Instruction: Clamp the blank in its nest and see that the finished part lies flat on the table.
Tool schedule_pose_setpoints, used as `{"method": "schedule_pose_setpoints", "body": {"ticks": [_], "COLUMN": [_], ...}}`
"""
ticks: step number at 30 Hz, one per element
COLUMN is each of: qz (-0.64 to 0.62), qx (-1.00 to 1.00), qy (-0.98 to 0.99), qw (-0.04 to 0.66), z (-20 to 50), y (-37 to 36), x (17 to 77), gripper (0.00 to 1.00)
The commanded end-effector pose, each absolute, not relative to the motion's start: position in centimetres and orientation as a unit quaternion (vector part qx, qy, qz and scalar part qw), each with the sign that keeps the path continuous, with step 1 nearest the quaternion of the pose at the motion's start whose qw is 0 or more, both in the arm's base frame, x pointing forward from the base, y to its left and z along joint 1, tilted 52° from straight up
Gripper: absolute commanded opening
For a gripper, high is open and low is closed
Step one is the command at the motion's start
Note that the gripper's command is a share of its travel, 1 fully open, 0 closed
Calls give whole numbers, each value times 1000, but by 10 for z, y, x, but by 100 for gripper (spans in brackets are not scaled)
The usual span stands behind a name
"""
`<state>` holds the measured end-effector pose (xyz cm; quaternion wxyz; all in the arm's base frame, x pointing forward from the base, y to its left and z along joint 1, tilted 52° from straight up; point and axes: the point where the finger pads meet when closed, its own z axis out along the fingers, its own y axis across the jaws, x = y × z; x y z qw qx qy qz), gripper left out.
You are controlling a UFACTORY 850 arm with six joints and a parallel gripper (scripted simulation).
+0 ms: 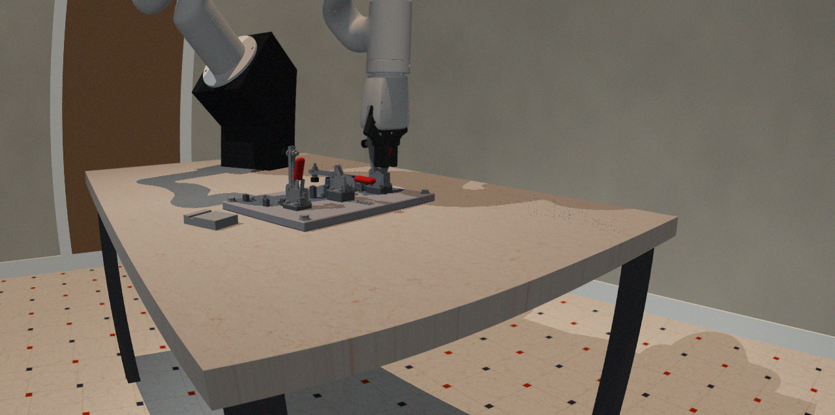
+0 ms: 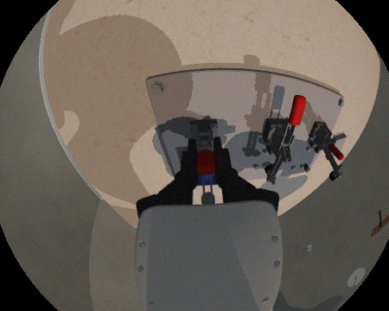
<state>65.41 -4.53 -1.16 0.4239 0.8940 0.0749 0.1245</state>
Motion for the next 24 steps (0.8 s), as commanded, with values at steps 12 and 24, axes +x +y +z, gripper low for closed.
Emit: {"method": "schedule_pose_setpoints", "body": {"ticks": [12,24], "qz": [126,126], "qx": [894,894], "qy": [75,75], "qw": [423,423], "z": [-11,-11], "y": [-43,-44], "x": [665,675], "gripper": [0,0]}}
